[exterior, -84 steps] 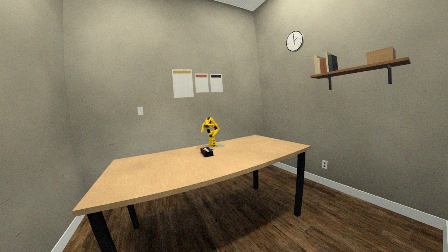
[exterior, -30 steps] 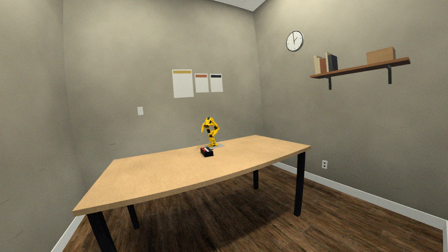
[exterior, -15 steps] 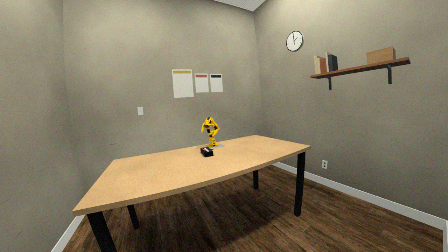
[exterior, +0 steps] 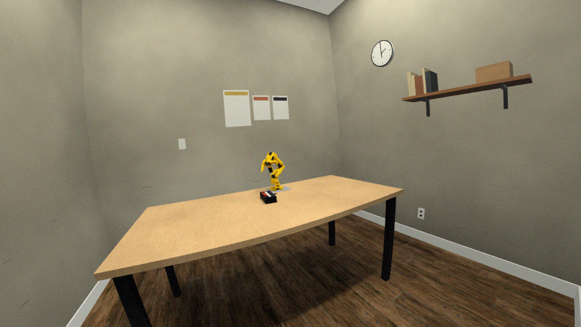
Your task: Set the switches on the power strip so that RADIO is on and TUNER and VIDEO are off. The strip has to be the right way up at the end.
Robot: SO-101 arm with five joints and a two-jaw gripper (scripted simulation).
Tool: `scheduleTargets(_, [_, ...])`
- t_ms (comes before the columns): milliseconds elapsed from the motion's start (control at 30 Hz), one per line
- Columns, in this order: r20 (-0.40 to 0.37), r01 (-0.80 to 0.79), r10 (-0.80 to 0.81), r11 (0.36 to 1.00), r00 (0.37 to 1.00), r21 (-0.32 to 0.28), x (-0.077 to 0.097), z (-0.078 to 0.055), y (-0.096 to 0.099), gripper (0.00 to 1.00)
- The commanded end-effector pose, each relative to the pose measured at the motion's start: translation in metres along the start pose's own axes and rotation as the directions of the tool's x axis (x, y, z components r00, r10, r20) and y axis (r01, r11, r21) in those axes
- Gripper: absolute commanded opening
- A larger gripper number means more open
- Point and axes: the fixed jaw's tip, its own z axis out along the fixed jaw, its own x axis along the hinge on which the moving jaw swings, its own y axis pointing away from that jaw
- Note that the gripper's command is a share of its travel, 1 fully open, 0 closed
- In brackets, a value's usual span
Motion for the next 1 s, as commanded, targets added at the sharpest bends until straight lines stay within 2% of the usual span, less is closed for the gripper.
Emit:
scheduleTargets(0, [-0.001, -0.001, 0.001, 1.0, 1.0, 0.001, 0.0, 0.0, 0.0, 1.0])
scheduleTargets(33, [-0.001, -0.001, 0.001, 1.0, 1.0, 0.001, 0.0, 0.0, 0.0, 0.0])
scheduleTargets(567, [0.048, -0.085, 0.084, 0.996, 0.995, 0.033, -0.001, 0.003, -0.009, 0.0])
scheduleTargets(767, [0.118, -0.19, 0.183, 0.98, 0.976, 0.056, -0.004, 0.007, -0.021, 0.0])
scheduleTargets(967, [0.214, -0.319, 0.301, 0.946, 0.929, 0.055, -0.009, 0.012, -0.038, 0.0])
